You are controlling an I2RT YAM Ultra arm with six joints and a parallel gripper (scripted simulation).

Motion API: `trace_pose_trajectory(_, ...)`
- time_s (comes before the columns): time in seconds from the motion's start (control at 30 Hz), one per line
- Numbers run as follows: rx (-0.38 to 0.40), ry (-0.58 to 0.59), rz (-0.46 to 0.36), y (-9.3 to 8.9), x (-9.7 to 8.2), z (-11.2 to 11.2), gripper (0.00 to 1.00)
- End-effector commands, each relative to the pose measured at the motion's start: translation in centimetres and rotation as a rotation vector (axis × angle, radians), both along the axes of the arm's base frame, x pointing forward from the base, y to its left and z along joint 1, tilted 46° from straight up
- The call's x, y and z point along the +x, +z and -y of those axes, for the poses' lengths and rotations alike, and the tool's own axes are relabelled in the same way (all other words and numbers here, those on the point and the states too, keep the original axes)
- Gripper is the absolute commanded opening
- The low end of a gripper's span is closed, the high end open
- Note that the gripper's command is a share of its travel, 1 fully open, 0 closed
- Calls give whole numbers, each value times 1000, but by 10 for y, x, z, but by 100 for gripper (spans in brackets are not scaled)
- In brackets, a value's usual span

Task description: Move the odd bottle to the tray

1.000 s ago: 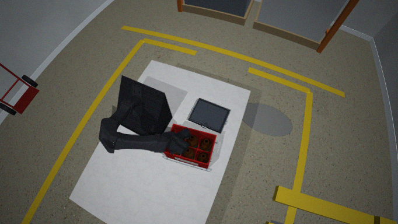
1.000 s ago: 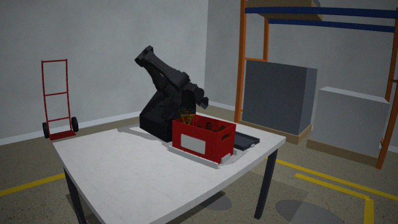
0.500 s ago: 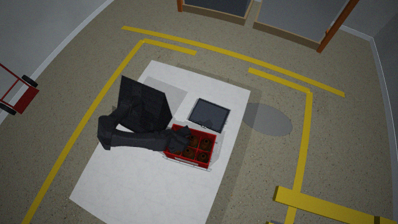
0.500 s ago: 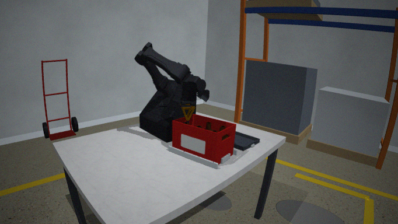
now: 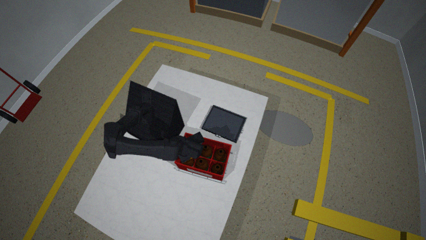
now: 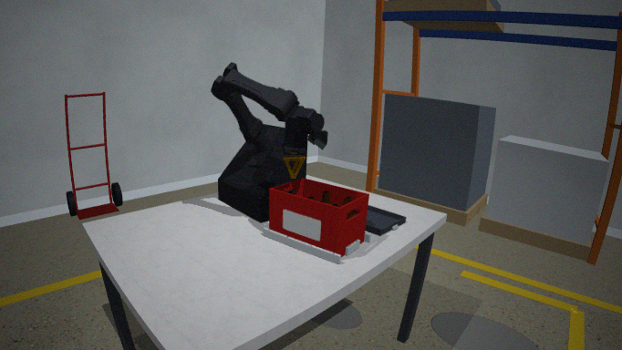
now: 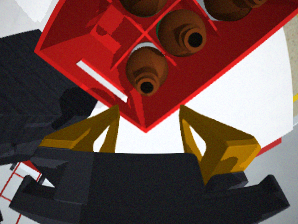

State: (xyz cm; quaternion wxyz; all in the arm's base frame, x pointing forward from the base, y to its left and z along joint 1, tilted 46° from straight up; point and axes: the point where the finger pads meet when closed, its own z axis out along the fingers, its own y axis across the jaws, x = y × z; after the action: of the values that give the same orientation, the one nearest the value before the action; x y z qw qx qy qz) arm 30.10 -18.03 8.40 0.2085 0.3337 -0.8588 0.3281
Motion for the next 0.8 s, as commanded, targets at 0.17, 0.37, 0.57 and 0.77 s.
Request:
trace_pose_trajectory(0.17,5,8,25,15,5,-11,61)
trace_pose_trajectory(0.37,5,8,25,15,5,-11,61)
trace_pose_trajectory(0.57,6,12,18,14,4,-11,0)
trace_pose_trajectory(0.77,6,12,18,14,4,-11,0)
